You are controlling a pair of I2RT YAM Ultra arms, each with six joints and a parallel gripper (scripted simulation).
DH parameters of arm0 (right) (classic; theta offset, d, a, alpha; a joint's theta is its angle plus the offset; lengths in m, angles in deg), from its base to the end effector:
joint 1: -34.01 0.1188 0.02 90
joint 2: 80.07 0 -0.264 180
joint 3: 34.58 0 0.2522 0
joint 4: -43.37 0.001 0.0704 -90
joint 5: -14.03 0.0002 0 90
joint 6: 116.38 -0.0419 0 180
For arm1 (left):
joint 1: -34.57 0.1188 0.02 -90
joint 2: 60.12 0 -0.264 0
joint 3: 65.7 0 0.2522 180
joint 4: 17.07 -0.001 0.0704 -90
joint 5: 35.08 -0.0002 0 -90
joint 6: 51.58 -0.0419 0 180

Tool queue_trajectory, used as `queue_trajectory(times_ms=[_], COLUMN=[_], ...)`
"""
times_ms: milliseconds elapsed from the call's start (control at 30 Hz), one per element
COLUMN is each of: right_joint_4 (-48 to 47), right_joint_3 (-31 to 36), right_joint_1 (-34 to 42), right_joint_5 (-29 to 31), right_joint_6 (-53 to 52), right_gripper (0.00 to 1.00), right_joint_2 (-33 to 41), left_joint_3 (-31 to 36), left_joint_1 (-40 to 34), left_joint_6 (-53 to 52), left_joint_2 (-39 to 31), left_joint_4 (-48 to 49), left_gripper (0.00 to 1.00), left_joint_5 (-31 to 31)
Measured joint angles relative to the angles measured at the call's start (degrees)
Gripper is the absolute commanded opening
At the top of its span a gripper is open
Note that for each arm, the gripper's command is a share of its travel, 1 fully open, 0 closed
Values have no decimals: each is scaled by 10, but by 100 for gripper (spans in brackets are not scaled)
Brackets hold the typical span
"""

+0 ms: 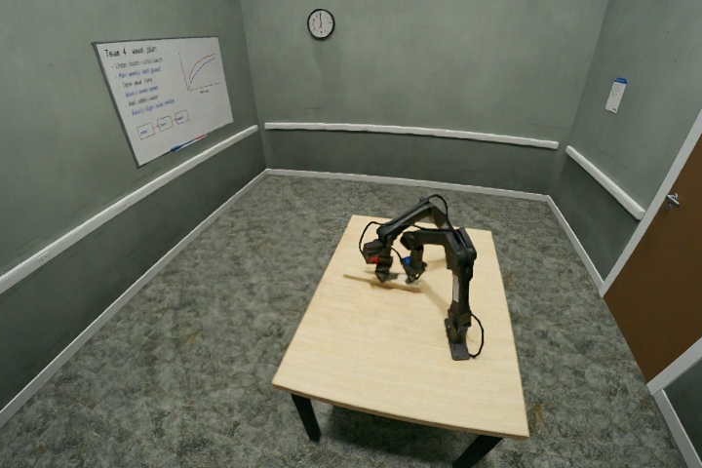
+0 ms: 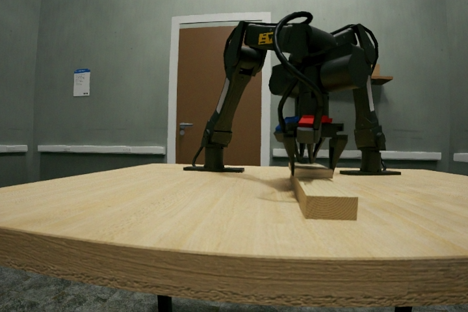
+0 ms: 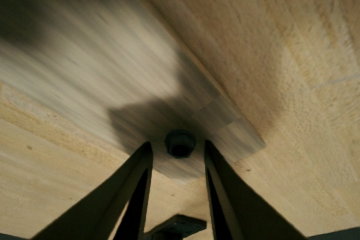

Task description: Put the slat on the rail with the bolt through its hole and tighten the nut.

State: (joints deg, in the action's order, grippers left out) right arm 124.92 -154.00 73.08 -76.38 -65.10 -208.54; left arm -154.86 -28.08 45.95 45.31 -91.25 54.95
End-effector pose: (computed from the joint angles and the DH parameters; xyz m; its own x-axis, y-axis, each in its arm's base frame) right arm 0.3345 0.2732 0.1735 -0.9999 -0.0061 0.0126 -0.0061 1.0000 -0.0010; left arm 0.1531 -0.2938 0.1903 -0.5718 0.8203 0.0077 0.8204 0.5719 0.0015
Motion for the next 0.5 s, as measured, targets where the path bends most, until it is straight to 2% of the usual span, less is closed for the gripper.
queue_trajectory(times_ms=[500], right_joint_4=[0], right_joint_3=[0], right_joint_1=[0], right_joint_5=[0], right_joint_6=[0], right_gripper=[72], right_joint_2=[0], left_joint_3=[0], left_joint_1=[0], left_joint_6=[391], left_joint_2=[0], left_joint_4=[-5], left_gripper=[34], left_joint_5=[-5])
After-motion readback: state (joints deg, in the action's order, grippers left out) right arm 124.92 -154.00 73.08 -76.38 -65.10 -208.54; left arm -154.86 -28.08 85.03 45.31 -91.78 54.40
